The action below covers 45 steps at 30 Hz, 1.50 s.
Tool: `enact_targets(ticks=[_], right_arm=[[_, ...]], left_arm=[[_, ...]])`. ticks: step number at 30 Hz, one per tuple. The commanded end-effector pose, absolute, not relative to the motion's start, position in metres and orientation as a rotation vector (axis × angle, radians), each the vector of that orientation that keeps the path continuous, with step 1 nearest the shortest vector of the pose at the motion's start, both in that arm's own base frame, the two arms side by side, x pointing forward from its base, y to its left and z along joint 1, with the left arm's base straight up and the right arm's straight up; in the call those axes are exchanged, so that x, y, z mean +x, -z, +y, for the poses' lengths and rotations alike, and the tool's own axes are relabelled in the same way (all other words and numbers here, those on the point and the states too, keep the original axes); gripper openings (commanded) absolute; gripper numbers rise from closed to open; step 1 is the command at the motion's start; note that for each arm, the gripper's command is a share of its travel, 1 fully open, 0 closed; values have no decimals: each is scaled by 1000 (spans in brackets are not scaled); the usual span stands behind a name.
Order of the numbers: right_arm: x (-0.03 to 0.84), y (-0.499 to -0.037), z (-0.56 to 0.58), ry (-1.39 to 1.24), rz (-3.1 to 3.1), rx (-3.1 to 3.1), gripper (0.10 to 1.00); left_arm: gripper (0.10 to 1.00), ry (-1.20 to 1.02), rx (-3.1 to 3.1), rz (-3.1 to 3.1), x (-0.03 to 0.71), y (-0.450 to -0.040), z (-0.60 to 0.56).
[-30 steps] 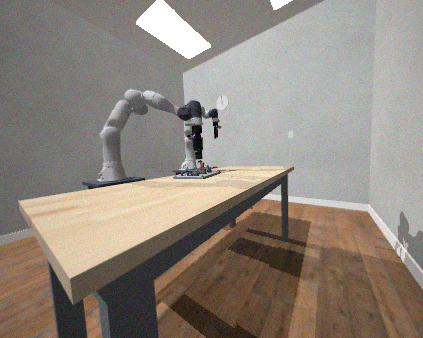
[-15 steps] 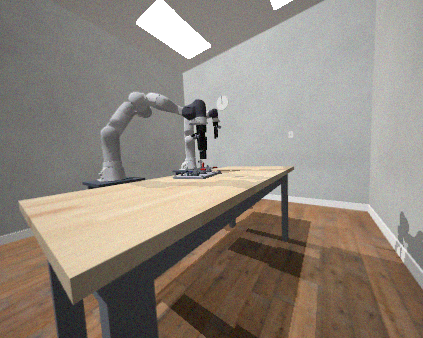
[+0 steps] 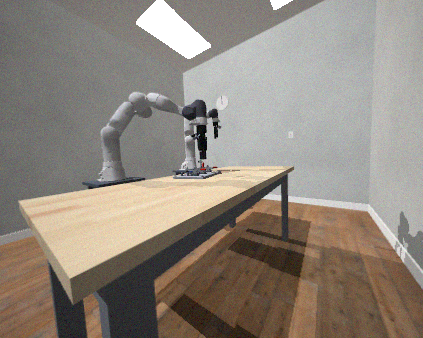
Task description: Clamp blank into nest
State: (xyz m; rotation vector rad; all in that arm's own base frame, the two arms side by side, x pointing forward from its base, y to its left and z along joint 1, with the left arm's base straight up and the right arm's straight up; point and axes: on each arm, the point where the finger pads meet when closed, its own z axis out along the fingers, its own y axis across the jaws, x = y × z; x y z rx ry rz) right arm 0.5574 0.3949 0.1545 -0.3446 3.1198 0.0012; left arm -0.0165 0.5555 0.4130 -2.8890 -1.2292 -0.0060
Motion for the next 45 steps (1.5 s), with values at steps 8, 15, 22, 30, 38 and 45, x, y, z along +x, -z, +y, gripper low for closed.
enact_targets(ticks=[8, 15, 22, 30, 38, 45], right_arm=[[557, -146, 394, 0, 3122, -352, 351], [557, -139, 394, 0, 3122, -352, 351], [557, -135, 394, 0, 3122, -352, 351], [557, -135, 394, 0, 3122, -352, 351], [557, -135, 394, 0, 3122, -352, 351], [557, -135, 394, 0, 3122, -352, 351]], left_arm=[[1000, 6, -2889, -1229, -16, -413, 555], [1000, 6, -2889, -1229, -16, -413, 555], [1000, 6, -2889, -1229, -16, -413, 555], [1000, 6, -2889, -1229, -16, -413, 555], [1000, 6, -2889, -1229, -16, -413, 555], [1000, 6, -2889, -1229, -16, -413, 555]])
